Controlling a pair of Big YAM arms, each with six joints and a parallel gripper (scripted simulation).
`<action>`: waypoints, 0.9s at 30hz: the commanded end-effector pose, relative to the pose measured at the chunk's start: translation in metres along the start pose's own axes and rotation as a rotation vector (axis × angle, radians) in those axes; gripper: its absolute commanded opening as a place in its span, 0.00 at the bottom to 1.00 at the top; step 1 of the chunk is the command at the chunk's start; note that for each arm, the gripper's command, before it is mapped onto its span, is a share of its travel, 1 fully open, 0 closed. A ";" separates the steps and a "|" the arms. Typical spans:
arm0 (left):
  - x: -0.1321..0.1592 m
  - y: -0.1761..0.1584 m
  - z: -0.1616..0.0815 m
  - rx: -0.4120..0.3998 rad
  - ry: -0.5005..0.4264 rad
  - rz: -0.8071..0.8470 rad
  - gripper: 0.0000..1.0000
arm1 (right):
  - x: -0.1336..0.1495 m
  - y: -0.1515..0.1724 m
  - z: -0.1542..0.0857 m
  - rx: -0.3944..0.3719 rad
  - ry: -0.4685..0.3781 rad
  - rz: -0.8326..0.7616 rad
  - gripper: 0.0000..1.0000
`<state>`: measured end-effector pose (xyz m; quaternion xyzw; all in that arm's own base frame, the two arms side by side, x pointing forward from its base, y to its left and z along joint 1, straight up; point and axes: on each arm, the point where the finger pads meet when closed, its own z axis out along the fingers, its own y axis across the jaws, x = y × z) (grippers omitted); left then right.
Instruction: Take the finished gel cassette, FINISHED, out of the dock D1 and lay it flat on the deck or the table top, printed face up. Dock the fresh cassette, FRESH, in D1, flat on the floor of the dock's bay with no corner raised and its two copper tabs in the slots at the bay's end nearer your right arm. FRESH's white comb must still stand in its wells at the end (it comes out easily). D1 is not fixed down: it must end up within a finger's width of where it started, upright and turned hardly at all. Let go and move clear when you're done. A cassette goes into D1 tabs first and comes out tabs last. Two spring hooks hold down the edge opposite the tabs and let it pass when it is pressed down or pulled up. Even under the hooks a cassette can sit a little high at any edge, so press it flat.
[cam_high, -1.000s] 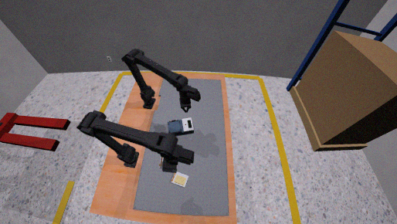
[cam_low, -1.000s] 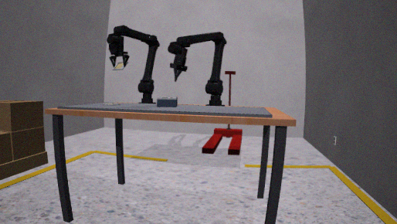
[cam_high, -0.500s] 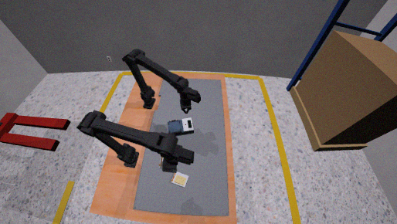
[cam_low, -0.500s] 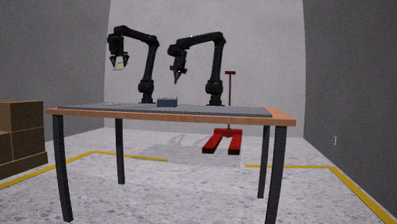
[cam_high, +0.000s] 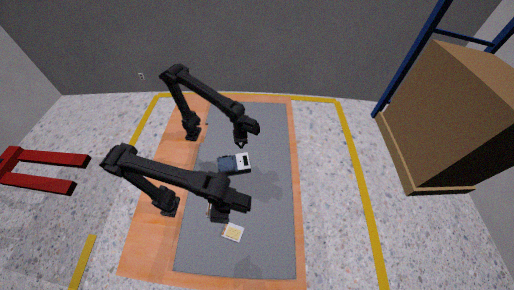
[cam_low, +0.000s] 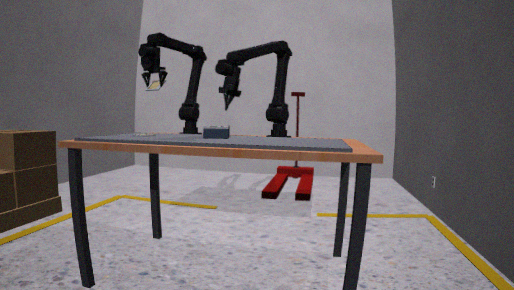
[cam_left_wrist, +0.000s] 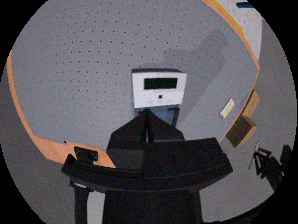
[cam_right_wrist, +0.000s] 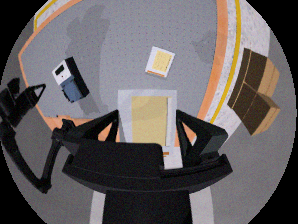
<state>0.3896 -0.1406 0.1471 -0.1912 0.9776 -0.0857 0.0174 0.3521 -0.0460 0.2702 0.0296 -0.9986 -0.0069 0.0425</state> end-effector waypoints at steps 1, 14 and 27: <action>-0.003 -0.007 0.004 0.007 -0.012 0.001 0.00 | -0.006 -0.004 -0.022 0.006 -0.048 -0.009 0.00; -0.003 -0.004 0.018 0.007 -0.012 0.001 0.00 | -0.006 -0.004 -0.022 0.006 -0.048 -0.009 0.00; -0.003 -0.002 0.033 0.007 -0.012 0.001 0.00 | -0.006 -0.004 -0.022 0.006 -0.048 -0.009 0.00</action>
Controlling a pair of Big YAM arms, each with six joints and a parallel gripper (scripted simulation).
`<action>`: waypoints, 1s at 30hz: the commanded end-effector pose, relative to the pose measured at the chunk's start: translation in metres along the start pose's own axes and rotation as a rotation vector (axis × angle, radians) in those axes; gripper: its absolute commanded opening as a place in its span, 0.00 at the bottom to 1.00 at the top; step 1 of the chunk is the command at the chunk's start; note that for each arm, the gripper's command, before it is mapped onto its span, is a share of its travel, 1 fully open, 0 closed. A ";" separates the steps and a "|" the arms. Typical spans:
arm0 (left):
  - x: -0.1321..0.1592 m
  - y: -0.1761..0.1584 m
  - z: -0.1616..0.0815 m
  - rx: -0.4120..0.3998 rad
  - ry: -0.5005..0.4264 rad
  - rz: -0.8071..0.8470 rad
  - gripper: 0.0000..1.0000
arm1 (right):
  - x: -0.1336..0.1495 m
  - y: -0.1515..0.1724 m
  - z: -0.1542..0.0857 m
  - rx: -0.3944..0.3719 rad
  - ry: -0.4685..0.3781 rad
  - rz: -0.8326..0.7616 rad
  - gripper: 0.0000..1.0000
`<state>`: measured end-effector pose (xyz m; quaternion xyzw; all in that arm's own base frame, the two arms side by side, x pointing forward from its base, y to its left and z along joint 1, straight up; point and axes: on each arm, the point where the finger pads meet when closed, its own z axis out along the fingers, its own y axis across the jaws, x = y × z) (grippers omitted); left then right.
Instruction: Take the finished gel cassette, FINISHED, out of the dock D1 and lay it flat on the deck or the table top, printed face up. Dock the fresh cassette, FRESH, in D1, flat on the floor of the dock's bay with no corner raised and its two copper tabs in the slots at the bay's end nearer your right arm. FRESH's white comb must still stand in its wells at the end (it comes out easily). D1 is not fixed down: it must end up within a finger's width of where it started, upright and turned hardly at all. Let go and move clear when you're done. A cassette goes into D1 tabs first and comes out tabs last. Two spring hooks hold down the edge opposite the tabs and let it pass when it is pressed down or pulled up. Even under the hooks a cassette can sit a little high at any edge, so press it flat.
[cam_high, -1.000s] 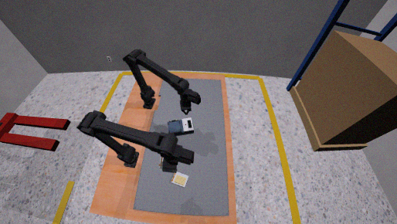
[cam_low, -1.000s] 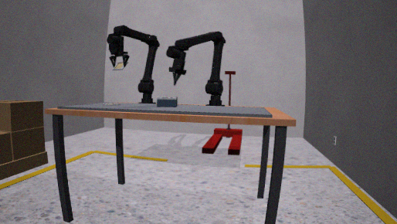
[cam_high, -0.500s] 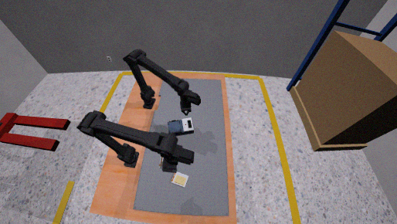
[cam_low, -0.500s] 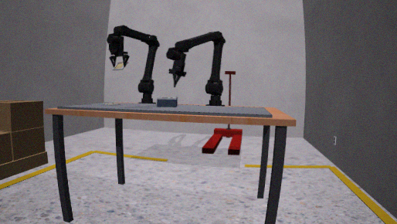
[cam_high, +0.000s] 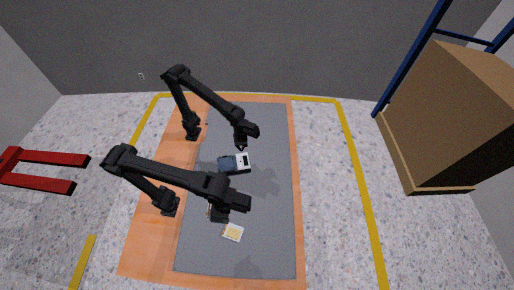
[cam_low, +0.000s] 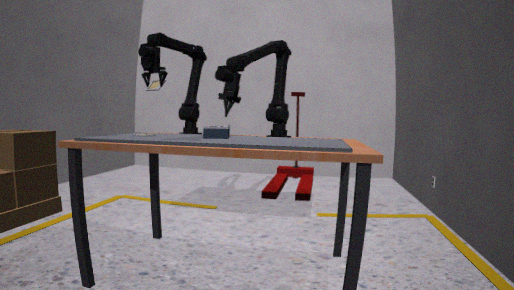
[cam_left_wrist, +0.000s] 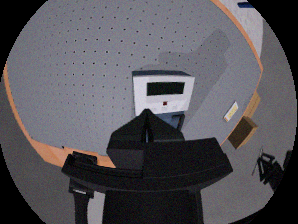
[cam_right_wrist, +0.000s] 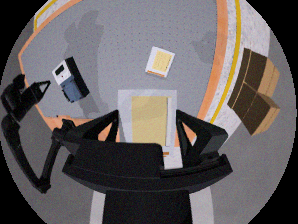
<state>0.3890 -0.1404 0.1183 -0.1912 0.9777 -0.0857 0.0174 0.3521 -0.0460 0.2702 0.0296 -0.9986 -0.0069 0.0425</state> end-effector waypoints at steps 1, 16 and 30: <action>-0.003 -0.007 0.006 0.007 -0.012 0.001 0.00 | -0.006 -0.004 -0.022 0.006 -0.048 -0.009 0.00; -0.003 -0.004 0.023 0.007 -0.012 0.001 0.00 | -0.006 -0.004 -0.022 0.006 -0.048 -0.009 0.00; -0.003 -0.001 0.036 0.007 -0.012 0.001 0.00 | -0.006 -0.004 -0.022 0.006 -0.048 -0.009 0.00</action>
